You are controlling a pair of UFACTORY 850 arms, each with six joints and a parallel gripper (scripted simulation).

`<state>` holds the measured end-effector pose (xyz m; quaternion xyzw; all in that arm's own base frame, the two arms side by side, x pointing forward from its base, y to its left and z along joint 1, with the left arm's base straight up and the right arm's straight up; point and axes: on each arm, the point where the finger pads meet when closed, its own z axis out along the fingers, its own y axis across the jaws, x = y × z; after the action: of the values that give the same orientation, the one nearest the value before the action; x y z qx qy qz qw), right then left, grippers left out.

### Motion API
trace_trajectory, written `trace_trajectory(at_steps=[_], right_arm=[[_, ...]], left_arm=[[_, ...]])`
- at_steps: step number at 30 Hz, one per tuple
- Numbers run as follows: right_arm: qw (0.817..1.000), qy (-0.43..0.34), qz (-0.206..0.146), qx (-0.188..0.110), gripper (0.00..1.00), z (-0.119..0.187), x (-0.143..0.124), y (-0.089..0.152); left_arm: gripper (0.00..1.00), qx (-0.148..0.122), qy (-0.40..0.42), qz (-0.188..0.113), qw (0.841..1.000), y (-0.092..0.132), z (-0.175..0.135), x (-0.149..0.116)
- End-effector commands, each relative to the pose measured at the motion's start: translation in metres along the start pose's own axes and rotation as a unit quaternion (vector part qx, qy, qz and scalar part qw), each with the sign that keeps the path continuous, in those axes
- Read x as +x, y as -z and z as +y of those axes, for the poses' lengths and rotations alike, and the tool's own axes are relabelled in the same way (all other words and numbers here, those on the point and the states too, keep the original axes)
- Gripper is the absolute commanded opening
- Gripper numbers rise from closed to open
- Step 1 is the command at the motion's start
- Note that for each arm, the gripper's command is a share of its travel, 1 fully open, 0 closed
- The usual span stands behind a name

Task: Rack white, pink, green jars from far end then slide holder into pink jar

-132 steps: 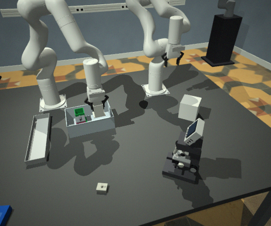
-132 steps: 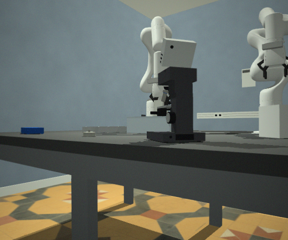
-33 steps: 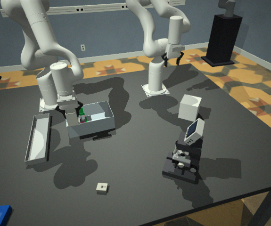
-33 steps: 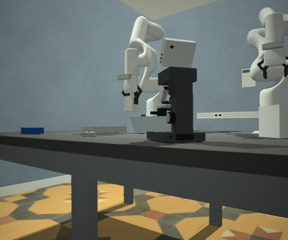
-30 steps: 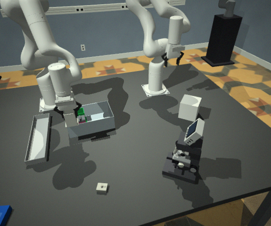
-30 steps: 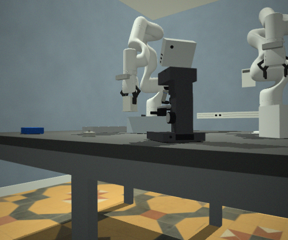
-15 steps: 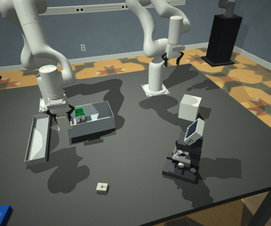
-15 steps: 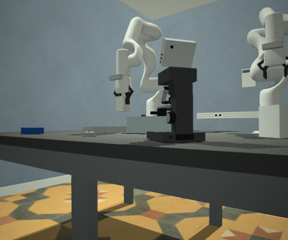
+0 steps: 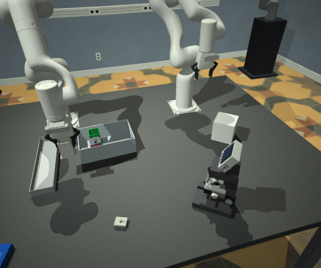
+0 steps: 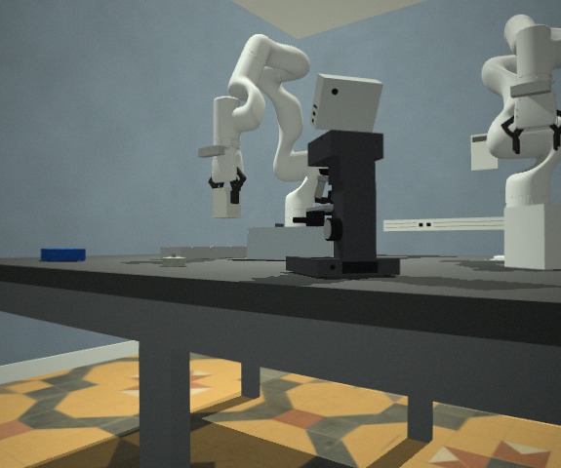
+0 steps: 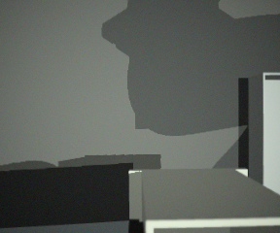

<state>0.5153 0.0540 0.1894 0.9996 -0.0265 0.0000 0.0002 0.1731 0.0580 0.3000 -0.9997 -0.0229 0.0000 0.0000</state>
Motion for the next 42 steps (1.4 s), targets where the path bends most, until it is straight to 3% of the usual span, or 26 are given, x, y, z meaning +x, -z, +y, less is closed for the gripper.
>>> trace_trajectory(at_steps=[1,42], right_arm=[[1.0,0.0,0.001,0.0,0.0,0.011,0.006,0.001],[1.0,0.0,0.001,0.0,0.0,0.123,0.059,0.001]], left_arm=[[1.0,0.0,0.0,0.001,1.0,0.001,0.0,0.001],[1.0,0.0,0.0,0.001,1.0,0.001,0.0,0.001]])
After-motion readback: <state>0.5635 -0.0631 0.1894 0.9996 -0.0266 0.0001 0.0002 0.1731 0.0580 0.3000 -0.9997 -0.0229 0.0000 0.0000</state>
